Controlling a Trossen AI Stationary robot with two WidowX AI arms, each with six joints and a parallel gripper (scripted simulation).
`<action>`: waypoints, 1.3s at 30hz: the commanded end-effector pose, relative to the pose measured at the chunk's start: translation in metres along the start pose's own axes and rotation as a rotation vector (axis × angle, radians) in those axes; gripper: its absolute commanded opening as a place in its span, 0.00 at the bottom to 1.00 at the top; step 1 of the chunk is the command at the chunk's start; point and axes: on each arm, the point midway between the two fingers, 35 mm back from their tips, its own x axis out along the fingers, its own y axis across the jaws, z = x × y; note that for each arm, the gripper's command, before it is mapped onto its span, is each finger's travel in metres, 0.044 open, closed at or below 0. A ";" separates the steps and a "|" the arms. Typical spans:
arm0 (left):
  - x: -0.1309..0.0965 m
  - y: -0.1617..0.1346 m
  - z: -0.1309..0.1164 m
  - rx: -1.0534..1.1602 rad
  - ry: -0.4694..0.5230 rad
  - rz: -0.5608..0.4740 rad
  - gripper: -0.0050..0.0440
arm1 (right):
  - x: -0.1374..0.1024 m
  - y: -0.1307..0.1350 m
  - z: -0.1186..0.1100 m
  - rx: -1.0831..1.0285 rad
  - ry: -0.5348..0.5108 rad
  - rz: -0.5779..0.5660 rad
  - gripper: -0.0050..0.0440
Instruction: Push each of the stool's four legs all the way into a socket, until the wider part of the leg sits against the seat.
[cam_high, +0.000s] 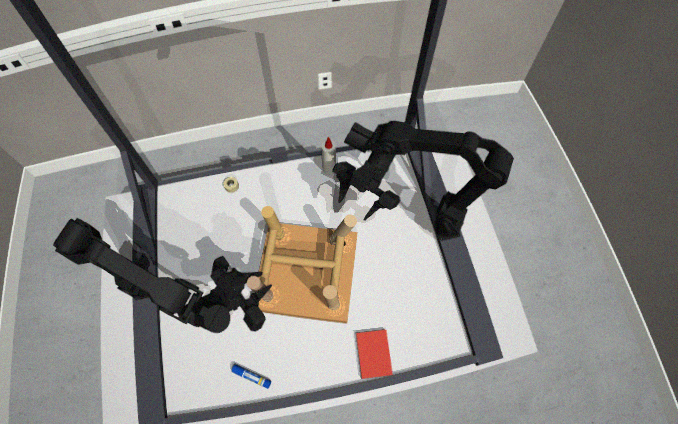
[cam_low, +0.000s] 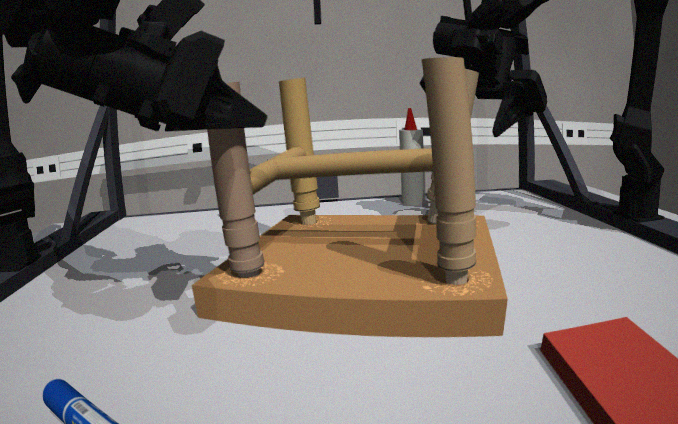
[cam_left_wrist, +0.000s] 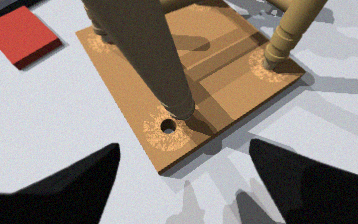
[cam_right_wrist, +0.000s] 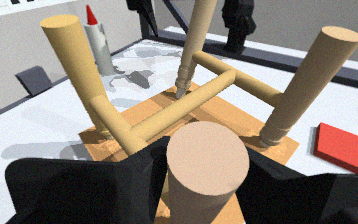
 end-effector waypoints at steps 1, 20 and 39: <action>-0.001 0.000 0.003 -0.029 -0.013 0.008 0.92 | -0.001 0.000 0.004 -0.009 -0.009 -0.005 0.35; -0.018 -0.010 0.030 0.115 0.085 -0.091 0.63 | -0.003 -0.002 0.008 -0.018 -0.014 -0.010 0.31; -0.064 -0.009 0.098 0.435 0.109 -0.320 0.63 | -0.003 -0.002 0.008 -0.018 -0.014 -0.010 0.31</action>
